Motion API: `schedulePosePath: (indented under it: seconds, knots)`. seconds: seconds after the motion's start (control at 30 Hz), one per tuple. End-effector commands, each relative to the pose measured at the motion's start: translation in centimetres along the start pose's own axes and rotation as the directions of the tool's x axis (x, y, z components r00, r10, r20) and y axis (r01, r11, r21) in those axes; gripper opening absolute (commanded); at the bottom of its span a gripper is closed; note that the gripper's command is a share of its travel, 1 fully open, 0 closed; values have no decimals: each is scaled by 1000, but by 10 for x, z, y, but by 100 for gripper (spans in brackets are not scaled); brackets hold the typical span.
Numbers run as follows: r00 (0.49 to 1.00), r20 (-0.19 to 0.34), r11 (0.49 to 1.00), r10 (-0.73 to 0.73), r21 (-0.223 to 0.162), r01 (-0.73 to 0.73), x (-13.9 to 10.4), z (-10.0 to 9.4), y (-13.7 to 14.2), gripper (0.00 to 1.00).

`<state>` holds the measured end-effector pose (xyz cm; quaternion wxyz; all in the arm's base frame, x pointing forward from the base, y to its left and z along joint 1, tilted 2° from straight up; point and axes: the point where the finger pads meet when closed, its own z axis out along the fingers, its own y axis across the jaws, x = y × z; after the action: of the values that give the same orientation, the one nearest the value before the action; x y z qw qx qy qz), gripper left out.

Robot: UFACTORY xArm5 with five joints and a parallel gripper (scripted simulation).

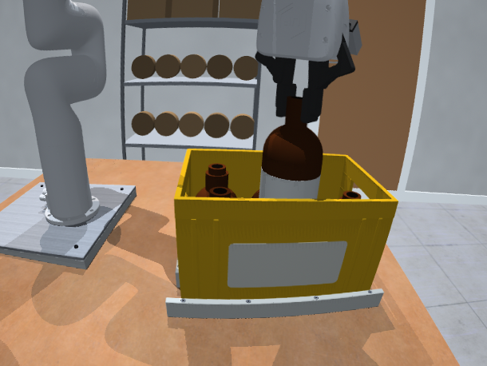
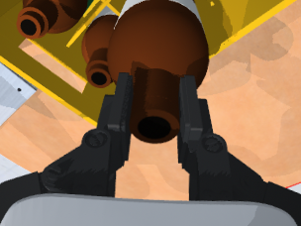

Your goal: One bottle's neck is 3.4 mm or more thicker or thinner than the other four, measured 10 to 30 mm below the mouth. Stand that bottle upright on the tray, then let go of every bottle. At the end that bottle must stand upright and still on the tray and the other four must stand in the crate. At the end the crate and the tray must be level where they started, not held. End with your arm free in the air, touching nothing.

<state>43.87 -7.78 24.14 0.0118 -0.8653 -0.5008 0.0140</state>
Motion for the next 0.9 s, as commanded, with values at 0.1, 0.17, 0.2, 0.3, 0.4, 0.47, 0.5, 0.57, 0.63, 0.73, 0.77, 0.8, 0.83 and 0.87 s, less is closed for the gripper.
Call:
schedulePosePath:
  seconds: [0.1, 0.17, 0.2, 0.3, 0.4, 0.47, 0.5, 0.57, 0.63, 0.73, 0.77, 0.8, 0.83, 0.87]
  knots:
    - [1000, -2, 1000, 0, -4, 0, 0, -2, 1, 0]
    - [1000, -2, 1000, 0, -4, 0, 0, -2, 1, 0]
    - [1000, -2, 1000, 0, -4, 0, 0, -3, 1, 0]
    - [1000, -1, 1000, 0, -4, 0, 1, -4, 1, 0]
    - [1000, -1, 1000, 0, -4, 0, 1, -6, 1, 0]
    - [1000, -1, 1000, 0, -4, 0, 1, -7, 1, 0]
    - [1000, -1, 1000, 0, -4, 0, 1, -8, 0, 0]
    - [1000, -1, 1000, 0, -4, 0, 1, -10, 0, 0]
    - [1000, -1, 1000, 0, -4, 0, 1, -11, 0, 0]
    - [1000, -1, 1000, 0, -4, 0, 1, -13, 0, 0]
    - [1000, -1, 1000, 0, -4, 0, 1, -14, 0, 0]
    - [1000, -1, 1000, 0, -4, 0, 1, -15, 0, 0]
    - [1000, -1, 1000, 0, -4, 0, 1, -16, 0, 0]
    - [1000, -1, 1000, 0, -4, 0, 1, -17, 0, 0]
